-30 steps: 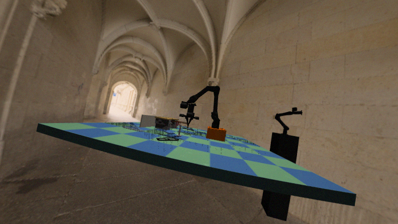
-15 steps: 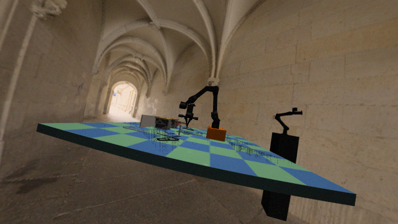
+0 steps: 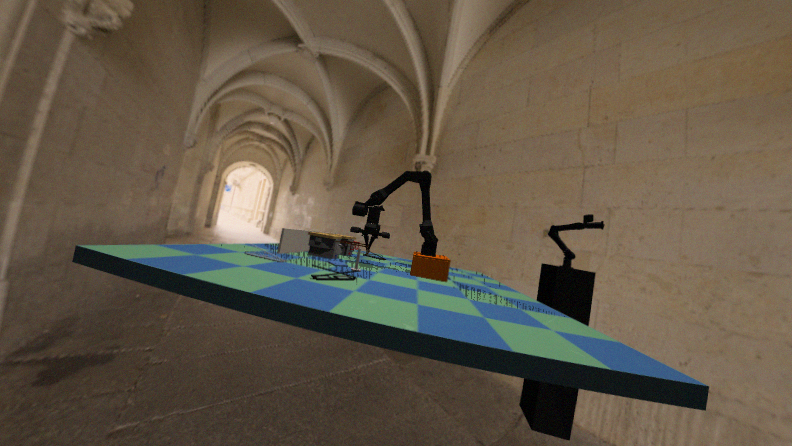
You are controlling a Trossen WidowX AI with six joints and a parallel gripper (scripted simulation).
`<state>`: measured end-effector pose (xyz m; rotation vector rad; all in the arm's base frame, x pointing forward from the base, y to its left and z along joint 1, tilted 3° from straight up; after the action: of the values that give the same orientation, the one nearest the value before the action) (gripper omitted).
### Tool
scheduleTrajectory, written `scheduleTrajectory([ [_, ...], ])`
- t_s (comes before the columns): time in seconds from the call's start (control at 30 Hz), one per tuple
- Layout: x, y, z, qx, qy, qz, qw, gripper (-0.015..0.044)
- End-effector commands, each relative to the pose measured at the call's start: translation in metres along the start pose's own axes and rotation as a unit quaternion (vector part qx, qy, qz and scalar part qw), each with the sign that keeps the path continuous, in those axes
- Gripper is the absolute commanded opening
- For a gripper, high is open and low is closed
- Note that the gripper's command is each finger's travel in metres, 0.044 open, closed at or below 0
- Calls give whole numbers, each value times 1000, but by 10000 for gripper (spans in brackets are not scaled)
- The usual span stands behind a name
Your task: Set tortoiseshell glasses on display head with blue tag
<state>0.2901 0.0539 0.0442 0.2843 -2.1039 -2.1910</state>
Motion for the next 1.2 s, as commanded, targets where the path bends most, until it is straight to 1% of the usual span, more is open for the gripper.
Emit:
scheduleTrajectory([
  [0.0, -6, 1, 1, -2, -2, 0, 1000, 0],
  [1.17, -61, 3, 2, -2, -2, -2, 1000, 0],
])
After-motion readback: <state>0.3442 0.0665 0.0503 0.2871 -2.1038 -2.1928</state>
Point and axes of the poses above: the point midway between the two fingers, 35 mm back from their tips, its own y axis back along the fingers, its own x axis across the jaws, z = x × y, the point moved 2 cm from there along y, back along the fingers, and after that the axes turned 2 degrees about -y, right-handed, at the moved point
